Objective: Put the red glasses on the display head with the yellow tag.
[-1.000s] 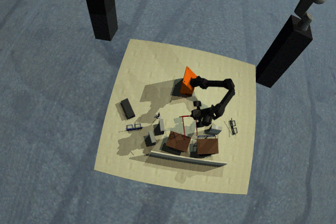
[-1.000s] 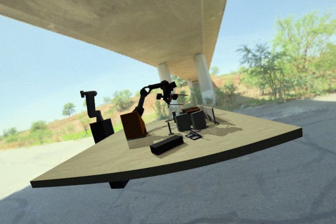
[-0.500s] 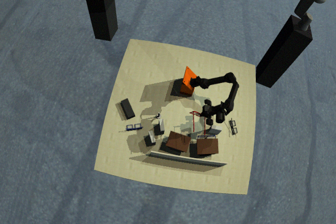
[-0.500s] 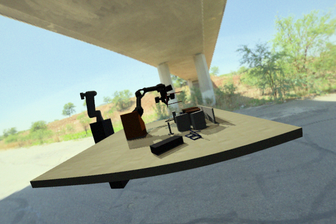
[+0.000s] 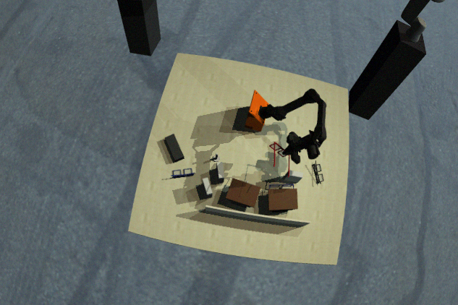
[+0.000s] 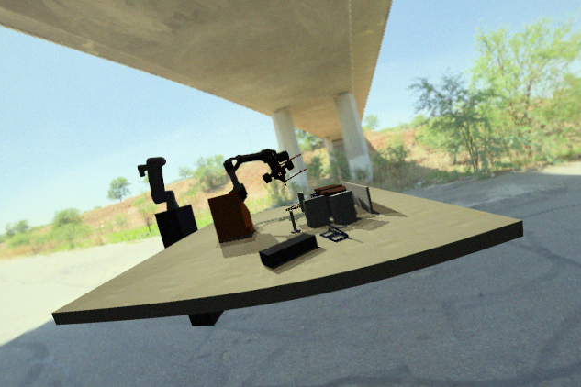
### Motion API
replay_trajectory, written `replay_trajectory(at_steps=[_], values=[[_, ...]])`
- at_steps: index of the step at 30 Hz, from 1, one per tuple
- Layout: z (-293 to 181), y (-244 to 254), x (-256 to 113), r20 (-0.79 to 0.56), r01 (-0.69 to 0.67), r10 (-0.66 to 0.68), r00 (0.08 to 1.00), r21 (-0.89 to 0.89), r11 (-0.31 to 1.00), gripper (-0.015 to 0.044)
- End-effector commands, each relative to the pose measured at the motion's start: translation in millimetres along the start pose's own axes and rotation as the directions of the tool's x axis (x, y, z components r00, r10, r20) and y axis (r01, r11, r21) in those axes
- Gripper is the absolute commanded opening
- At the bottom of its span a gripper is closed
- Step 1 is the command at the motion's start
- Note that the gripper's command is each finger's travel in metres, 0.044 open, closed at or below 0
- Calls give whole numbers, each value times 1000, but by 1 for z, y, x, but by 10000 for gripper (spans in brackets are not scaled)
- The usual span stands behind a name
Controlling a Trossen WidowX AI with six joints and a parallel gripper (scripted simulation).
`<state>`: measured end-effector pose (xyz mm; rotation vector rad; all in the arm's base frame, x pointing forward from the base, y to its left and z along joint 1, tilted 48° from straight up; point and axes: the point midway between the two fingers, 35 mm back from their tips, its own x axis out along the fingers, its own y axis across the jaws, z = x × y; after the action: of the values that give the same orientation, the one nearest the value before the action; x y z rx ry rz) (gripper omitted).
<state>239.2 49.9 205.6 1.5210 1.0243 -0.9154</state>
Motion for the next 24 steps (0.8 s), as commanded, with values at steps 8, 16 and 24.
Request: replay_trajectory(at_steps=[8,16,24], values=[[-15,-29,-27,-35,-97,106,994,213,972,0],[-21,-50,-45,-83,-139,182,980,372,918,0],[-23,-71,-59,-143,-141,251,957,526,839,0]])
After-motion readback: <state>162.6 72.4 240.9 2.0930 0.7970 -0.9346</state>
